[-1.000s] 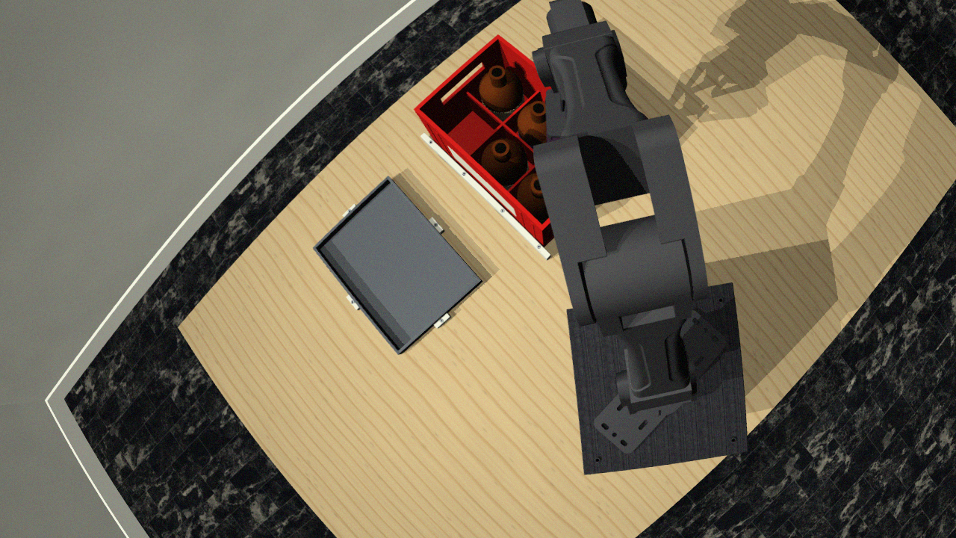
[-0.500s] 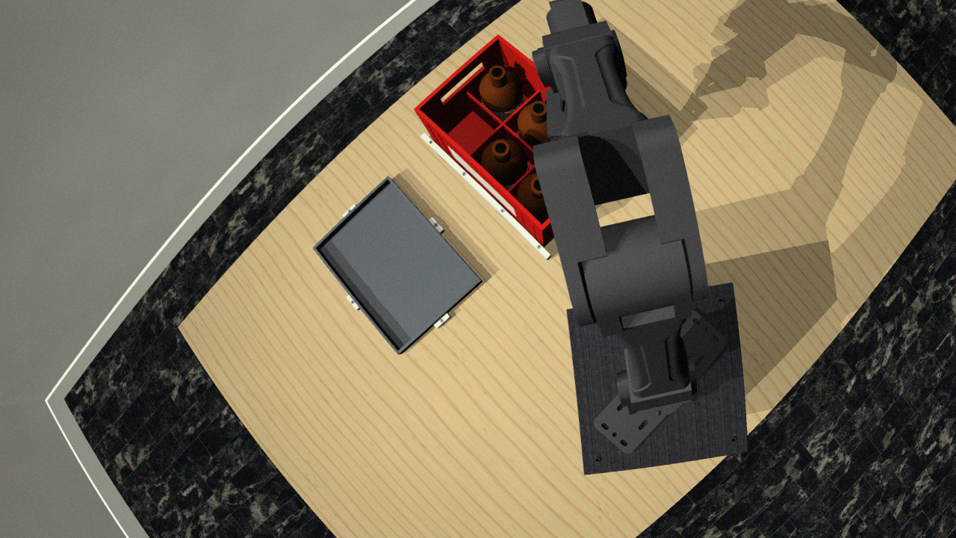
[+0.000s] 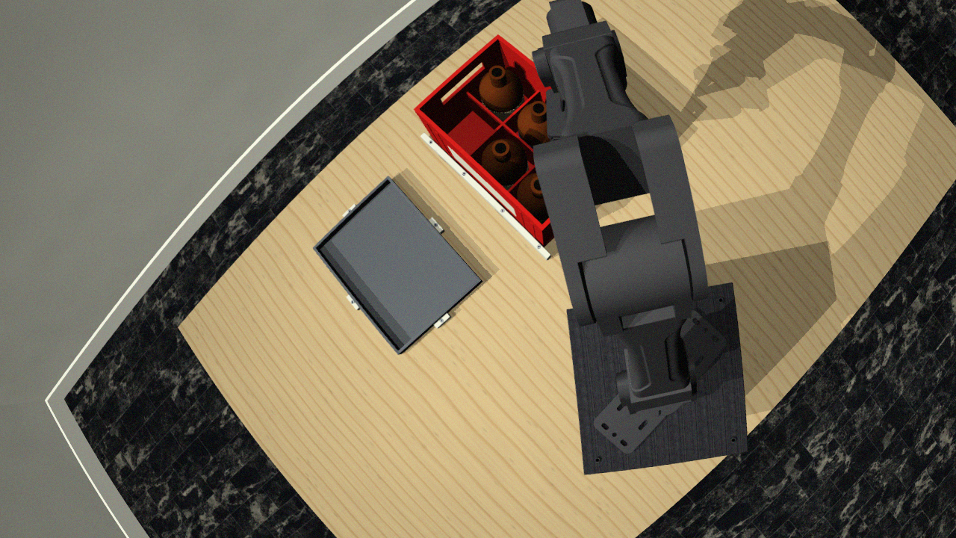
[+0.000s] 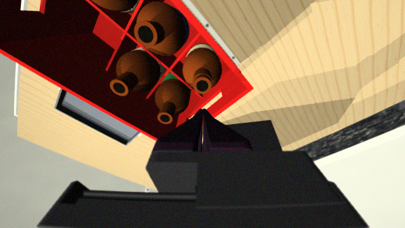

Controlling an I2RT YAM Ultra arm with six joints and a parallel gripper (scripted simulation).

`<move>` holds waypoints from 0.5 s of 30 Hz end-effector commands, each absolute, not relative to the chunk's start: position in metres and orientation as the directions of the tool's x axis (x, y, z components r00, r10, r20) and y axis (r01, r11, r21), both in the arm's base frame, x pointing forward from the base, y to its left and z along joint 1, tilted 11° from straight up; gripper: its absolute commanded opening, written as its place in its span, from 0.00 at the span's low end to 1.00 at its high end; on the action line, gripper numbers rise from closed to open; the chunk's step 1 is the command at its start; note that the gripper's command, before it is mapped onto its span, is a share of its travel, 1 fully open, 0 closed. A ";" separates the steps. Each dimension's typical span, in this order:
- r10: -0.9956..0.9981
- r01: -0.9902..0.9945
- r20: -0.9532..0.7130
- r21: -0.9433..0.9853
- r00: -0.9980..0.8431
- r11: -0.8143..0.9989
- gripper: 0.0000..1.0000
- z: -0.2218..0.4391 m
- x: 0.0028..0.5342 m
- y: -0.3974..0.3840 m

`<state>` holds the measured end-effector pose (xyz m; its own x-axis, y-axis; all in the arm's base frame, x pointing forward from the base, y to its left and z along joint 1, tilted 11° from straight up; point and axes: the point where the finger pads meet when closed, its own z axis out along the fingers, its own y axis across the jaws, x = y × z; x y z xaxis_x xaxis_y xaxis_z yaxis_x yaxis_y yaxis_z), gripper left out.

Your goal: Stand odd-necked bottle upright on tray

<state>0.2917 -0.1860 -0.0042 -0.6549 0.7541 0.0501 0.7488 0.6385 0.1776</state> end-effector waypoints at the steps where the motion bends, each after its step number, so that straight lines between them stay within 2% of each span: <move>1: 0.763 0.745 -0.027 0.194 -0.646 0.638 0.00 0.017 0.303 -0.203; 15: 0.766 0.748 -0.028 0.194 -0.642 0.634 0.00 0.017 0.304 -0.202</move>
<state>0.2917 -0.1860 -0.0042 -0.6549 0.7541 0.0501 0.7488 0.6385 0.1776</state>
